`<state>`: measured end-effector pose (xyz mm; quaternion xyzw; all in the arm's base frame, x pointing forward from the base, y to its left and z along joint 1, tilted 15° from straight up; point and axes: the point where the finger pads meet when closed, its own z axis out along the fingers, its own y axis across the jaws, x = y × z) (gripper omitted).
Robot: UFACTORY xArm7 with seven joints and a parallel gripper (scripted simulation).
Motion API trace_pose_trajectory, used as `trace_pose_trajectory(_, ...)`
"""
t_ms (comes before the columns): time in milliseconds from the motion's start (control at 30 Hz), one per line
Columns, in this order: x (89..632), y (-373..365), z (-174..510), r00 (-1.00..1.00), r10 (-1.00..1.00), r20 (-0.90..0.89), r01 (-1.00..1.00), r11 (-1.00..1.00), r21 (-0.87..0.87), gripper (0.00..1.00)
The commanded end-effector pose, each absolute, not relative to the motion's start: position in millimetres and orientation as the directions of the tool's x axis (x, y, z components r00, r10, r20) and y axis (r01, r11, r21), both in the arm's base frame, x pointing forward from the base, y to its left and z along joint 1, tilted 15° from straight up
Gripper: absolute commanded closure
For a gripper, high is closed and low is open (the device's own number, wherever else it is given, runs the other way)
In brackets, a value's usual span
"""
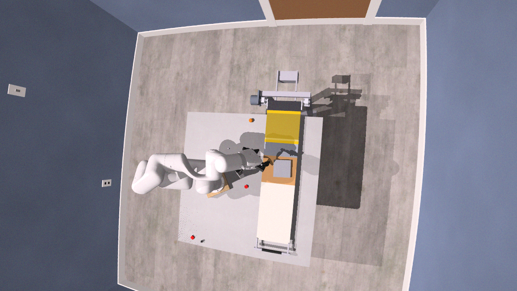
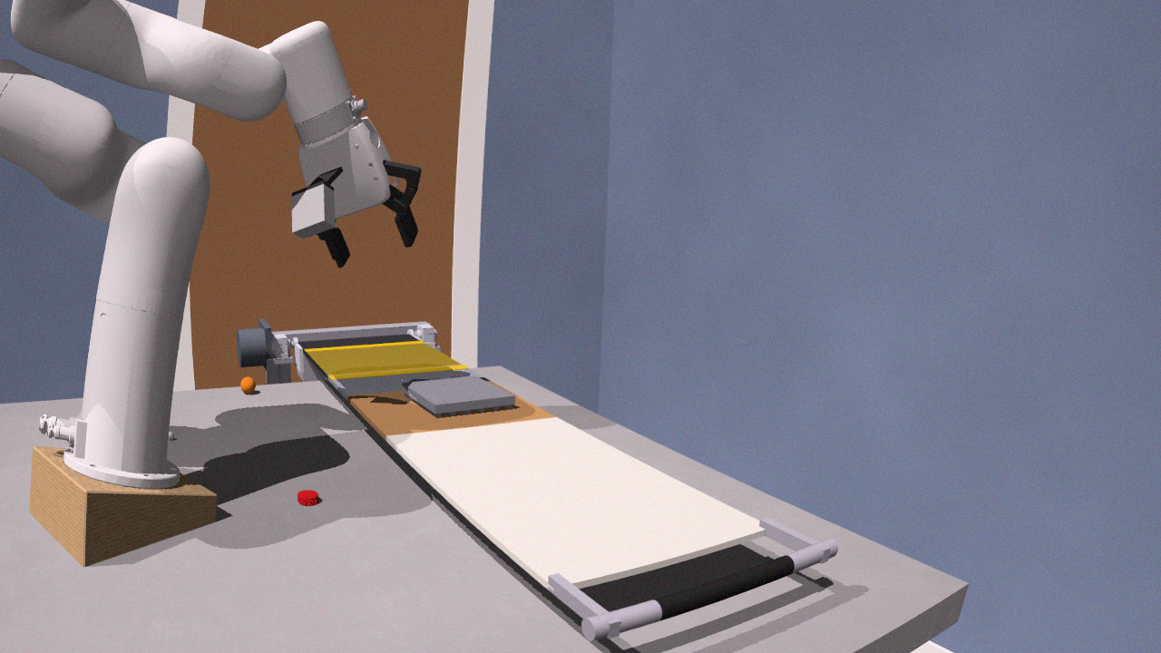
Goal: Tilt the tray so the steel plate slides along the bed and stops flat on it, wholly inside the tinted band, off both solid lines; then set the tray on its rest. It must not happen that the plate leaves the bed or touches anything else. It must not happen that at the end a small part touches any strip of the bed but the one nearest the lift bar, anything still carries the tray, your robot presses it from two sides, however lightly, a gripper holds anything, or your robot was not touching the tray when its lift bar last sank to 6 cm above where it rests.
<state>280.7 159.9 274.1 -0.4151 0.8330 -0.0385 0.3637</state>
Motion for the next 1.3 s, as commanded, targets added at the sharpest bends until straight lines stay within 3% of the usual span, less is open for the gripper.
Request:
trace_pose_trajectory(0,280.9,160.5,275.6,-0.389,-0.719,-0.576,-0.663,0.652,-0.367,0.0)
trace_pose_trajectory(700,284.2,161.0,278.5,-0.401,-0.713,-0.575,-0.669,0.657,-0.348,0.0)
trace_pose_trajectory(867,309.5,153.4,295.7,-0.471,-0.671,-0.572,-0.679,0.69,-0.25,0.0)
trace_pose_trajectory(1100,312.2,151.7,297.1,-0.478,-0.667,-0.572,-0.679,0.694,-0.242,0.0)
trace_pose_trajectory(1267,352.5,117.3,313.8,-0.565,-0.596,-0.57,-0.649,0.748,-0.138,0.0)
